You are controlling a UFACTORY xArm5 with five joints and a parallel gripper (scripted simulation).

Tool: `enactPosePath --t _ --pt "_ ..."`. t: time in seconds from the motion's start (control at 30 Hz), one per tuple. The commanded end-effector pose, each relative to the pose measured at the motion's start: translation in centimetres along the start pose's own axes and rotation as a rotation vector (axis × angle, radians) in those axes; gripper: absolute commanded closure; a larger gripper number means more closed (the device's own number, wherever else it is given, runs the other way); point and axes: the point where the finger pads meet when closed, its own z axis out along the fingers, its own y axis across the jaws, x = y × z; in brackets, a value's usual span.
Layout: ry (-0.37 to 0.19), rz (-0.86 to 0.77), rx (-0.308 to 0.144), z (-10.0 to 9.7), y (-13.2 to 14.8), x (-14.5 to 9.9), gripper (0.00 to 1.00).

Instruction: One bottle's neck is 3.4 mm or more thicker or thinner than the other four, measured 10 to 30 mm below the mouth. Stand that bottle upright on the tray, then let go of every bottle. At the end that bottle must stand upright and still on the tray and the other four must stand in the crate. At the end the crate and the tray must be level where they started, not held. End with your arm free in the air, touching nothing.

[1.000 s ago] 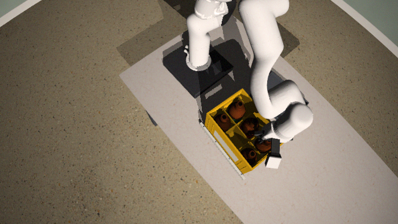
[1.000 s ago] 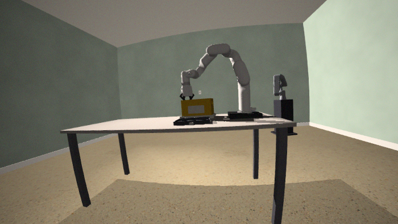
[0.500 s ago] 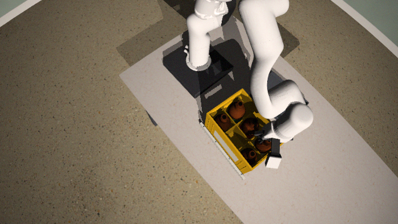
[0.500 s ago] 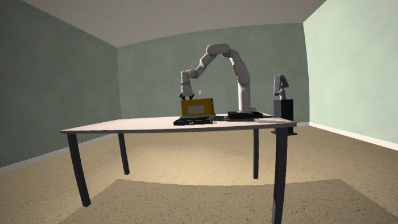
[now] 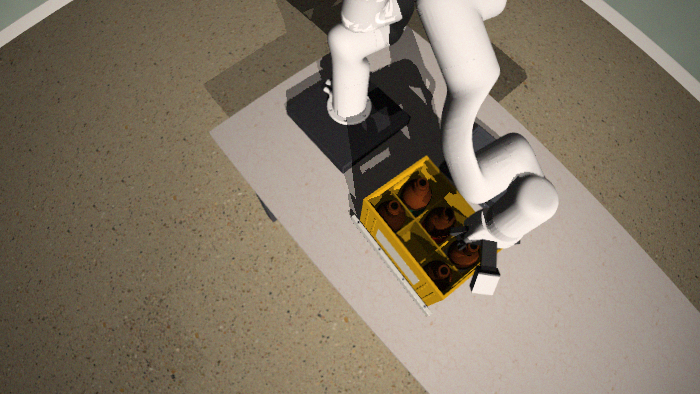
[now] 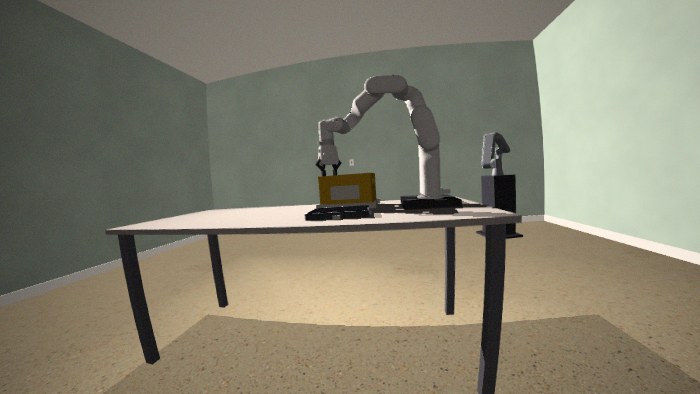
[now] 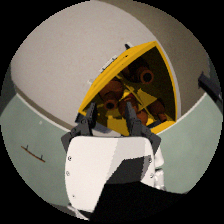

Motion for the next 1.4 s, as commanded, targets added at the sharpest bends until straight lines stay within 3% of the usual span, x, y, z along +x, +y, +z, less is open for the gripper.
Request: enactPosePath --t 0.0,0.5,0.9,0.93,1.37 --pt "0.003 0.0 0.003 -1.7 0.0 0.1 0.35" --pt "0.003 0.0 0.003 -5.4 0.0 0.1 0.35" --pt "0.003 0.0 0.003 -6.0 0.0 0.1 0.35" --pt "0.003 0.0 0.003 -6.0 0.0 0.1 1.0" --pt "0.003 0.0 0.003 -6.0 0.0 0.1 1.0"
